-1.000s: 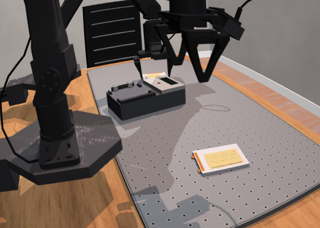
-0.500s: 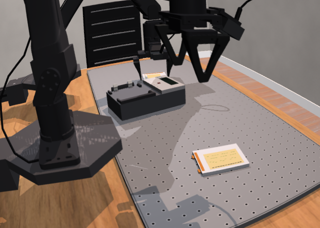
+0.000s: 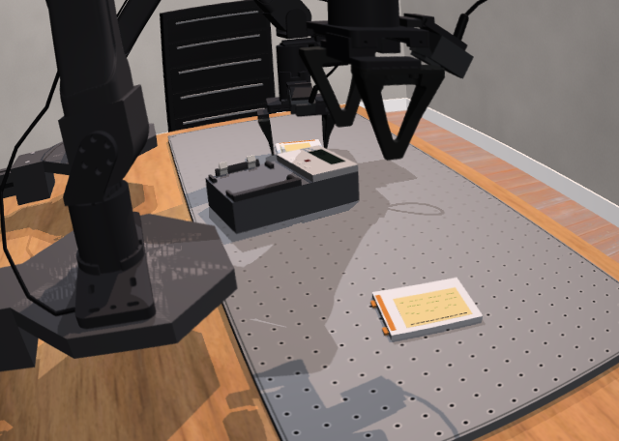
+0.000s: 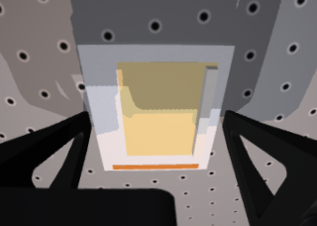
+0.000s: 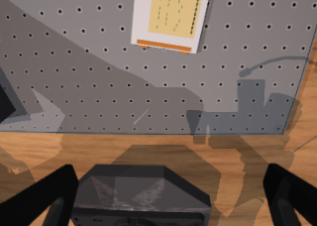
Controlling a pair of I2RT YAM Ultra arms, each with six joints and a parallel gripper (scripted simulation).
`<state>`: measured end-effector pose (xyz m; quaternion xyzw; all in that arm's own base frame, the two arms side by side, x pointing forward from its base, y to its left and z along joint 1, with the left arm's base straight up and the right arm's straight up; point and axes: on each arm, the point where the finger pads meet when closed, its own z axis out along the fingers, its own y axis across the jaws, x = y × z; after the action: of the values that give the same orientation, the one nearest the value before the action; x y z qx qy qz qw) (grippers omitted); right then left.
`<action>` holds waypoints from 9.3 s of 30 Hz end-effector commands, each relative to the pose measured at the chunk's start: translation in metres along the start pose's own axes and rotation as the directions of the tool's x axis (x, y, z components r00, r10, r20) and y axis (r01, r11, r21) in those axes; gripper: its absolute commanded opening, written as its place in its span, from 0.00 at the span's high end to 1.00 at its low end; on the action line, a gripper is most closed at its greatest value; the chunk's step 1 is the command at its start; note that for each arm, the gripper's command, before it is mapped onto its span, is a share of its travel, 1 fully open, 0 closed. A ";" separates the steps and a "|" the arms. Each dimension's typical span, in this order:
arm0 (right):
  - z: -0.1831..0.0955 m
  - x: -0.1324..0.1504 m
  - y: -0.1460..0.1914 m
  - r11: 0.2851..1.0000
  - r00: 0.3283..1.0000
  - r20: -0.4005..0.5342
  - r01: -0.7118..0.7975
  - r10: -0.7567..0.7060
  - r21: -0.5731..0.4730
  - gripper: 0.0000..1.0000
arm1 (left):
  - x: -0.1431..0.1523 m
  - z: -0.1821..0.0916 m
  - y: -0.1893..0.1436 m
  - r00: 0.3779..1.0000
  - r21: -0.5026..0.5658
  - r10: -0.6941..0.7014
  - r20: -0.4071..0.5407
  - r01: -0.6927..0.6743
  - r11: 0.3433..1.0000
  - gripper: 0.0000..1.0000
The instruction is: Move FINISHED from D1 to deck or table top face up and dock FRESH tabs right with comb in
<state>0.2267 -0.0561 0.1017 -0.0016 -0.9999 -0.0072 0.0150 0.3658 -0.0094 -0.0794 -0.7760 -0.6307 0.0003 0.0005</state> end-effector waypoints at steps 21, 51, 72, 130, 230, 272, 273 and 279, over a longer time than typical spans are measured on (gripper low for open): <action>-0.011 -0.006 -0.006 1.000 1.000 0.029 -0.009 0.008 0.014 0.00 | 0.001 -0.020 0.011 1.000 -0.042 0.000 -0.005 0.000 0.999 0.02; -0.011 -0.006 -0.006 1.000 1.000 0.029 -0.009 0.008 0.014 0.00 | 0.002 -0.029 0.019 1.000 -0.069 0.000 -0.008 -0.001 0.998 0.02; -0.011 -0.006 -0.006 1.000 1.000 0.029 -0.009 0.008 0.014 0.00 | 0.002 -0.033 0.017 1.000 -0.062 0.001 -0.006 -0.001 0.998 0.02; -0.011 -0.006 -0.006 1.000 1.000 0.029 -0.009 0.008 0.014 0.00 | 0.001 -0.039 0.017 1.000 -0.063 0.001 -0.003 -0.001 0.998 0.02; -0.011 -0.006 -0.006 1.000 1.000 0.029 -0.009 0.008 0.014 0.00 | -0.001 -0.071 0.013 1.000 -0.058 0.002 0.003 -0.002 0.998 0.02; -0.011 -0.006 -0.006 1.000 1.000 0.029 -0.009 0.008 0.014 0.00 | -0.004 -0.091 0.013 0.946 -0.036 -0.320 -0.046 0.318 0.947 0.02; -0.011 -0.006 -0.006 1.000 1.000 0.029 -0.009 0.008 0.014 0.00 | -0.004 -0.091 0.013 0.935 -0.037 -0.351 -0.051 0.349 0.936 0.02; -0.011 -0.006 -0.006 1.000 1.000 0.029 -0.009 0.008 0.014 0.00 | -0.005 -0.091 0.013 0.846 -0.052 -0.527 -0.076 0.525 0.850 0.02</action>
<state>0.2267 -0.0561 0.1017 -0.0016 -0.9999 -0.0072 0.0150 0.3692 -0.0144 -0.0003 -0.6307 -0.7754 -0.0240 0.0192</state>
